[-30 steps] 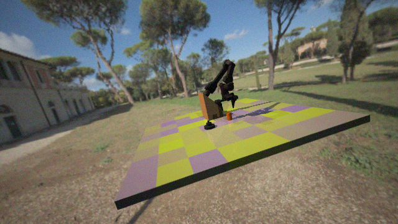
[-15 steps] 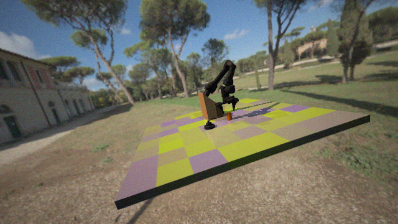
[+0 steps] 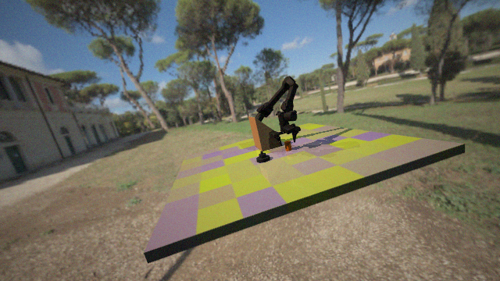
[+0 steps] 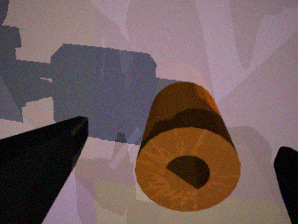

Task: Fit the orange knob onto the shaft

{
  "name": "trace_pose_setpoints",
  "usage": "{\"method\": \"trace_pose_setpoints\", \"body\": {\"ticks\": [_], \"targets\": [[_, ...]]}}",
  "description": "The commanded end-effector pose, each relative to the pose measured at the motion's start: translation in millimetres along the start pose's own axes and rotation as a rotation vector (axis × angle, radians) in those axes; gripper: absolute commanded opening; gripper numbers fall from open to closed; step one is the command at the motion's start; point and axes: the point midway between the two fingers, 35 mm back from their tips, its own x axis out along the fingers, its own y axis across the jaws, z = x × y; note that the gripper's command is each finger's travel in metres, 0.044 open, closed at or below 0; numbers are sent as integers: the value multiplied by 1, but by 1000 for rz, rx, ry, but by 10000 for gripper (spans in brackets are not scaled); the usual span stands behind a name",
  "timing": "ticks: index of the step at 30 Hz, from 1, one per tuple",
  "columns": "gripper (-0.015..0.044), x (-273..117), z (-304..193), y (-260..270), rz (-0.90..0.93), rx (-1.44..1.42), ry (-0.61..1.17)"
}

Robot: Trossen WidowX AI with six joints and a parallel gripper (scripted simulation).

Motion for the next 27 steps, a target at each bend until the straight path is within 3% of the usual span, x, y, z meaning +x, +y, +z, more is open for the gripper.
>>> {"method": "trace_pose_setpoints", "body": {"ticks": [1, 17, 27], "targets": [[440, 9, -2, -3, -6, 10, 6], [440, 32, -4, -2, -2, 11, 6], [177, 32, -4, -2, -2, 11, 6]]}}
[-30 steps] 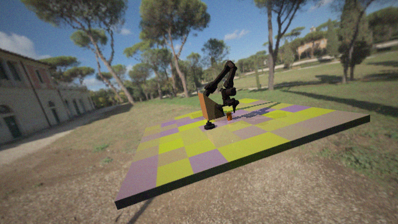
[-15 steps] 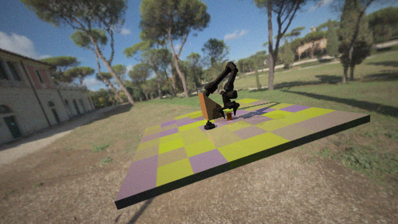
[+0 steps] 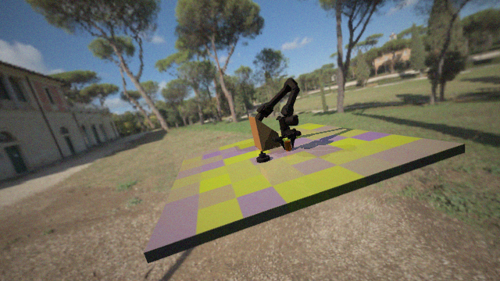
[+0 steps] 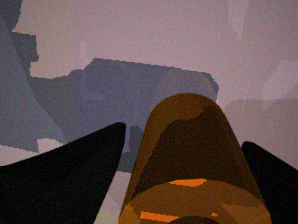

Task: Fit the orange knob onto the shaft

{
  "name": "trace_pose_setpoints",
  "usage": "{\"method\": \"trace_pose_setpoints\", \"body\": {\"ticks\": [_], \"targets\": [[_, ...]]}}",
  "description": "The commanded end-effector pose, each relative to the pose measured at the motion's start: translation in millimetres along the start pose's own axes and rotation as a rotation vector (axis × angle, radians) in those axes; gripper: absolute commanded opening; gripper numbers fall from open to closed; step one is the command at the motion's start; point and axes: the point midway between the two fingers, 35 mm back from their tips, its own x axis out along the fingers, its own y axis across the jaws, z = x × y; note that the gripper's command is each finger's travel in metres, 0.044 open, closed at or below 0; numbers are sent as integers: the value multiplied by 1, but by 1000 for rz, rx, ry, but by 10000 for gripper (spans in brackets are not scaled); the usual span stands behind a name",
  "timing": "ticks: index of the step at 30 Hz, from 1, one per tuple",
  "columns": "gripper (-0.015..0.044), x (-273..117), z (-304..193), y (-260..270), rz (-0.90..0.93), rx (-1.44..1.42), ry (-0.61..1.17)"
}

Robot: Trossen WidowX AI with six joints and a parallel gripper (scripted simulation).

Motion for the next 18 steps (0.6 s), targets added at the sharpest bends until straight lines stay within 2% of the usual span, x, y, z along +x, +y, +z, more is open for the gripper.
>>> {"method": "trace_pose_setpoints", "body": {"ticks": [1, 7, 12, 18], "targets": [[171, 1, 0, -2, -6, 7, 1], [131, 1, 0, -2, -6, 7, 1], [0, -12, 4, -4, -13, 6, 0], [0, -46, 10, -6, -25, 4, 0]]}}
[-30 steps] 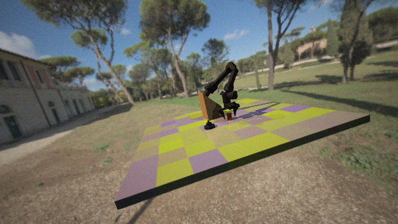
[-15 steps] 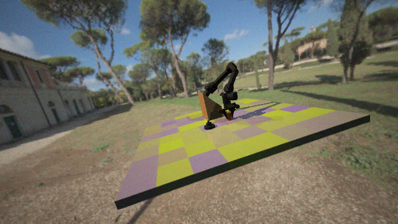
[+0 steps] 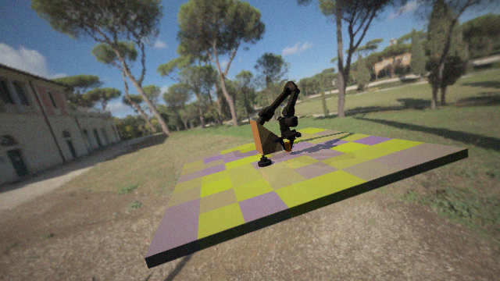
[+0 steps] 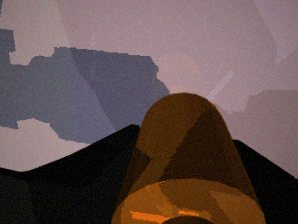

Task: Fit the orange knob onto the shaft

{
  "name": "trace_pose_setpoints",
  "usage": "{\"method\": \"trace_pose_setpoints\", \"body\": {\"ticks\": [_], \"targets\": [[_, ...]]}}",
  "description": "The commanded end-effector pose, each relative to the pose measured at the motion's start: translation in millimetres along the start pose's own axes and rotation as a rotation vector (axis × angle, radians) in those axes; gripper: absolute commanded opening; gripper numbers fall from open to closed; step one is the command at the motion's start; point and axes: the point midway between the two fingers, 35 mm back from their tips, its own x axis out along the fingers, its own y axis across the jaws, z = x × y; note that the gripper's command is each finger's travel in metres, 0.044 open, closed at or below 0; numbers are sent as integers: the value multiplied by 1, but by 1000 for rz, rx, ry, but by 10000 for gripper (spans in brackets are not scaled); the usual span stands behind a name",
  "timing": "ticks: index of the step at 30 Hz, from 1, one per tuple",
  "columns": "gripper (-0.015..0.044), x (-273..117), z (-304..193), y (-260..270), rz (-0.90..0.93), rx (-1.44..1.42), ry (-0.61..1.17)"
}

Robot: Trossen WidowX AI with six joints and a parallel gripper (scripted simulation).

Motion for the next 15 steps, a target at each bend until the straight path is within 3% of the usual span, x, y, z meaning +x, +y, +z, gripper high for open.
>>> {"method": "trace_pose_setpoints", "body": {"ticks": [1, 15], "targets": [[0, -27, 6, 2, 4, -15, -12], [0, -110, -3, 4, 15, -13, -13]]}}
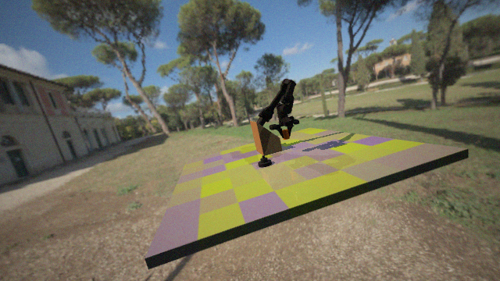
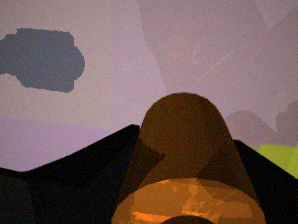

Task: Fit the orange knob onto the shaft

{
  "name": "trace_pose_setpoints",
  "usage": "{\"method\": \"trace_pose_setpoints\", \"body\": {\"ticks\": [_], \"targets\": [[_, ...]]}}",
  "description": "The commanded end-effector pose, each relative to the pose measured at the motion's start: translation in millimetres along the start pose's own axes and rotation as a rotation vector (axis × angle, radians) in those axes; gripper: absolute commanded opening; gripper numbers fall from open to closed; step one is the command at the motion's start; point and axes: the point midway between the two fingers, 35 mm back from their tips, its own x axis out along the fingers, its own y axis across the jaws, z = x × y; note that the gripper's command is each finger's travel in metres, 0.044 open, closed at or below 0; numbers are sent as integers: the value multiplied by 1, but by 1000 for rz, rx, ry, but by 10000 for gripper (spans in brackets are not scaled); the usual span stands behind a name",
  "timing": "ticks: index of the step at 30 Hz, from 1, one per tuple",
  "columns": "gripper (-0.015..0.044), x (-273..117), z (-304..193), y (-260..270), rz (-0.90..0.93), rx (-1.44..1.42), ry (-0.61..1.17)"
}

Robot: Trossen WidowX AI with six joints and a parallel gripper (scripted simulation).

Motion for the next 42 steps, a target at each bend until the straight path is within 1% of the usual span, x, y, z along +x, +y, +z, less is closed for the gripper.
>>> {"method": "trace_pose_setpoints", "body": {"ticks": [1, 9, 42], "targets": [[0, -26, -4, 5, 14, -11, -10], [0, -26, -2, 2, 13, -11, -11], [0, -7, 45, -82, 1, -12, -14]]}}
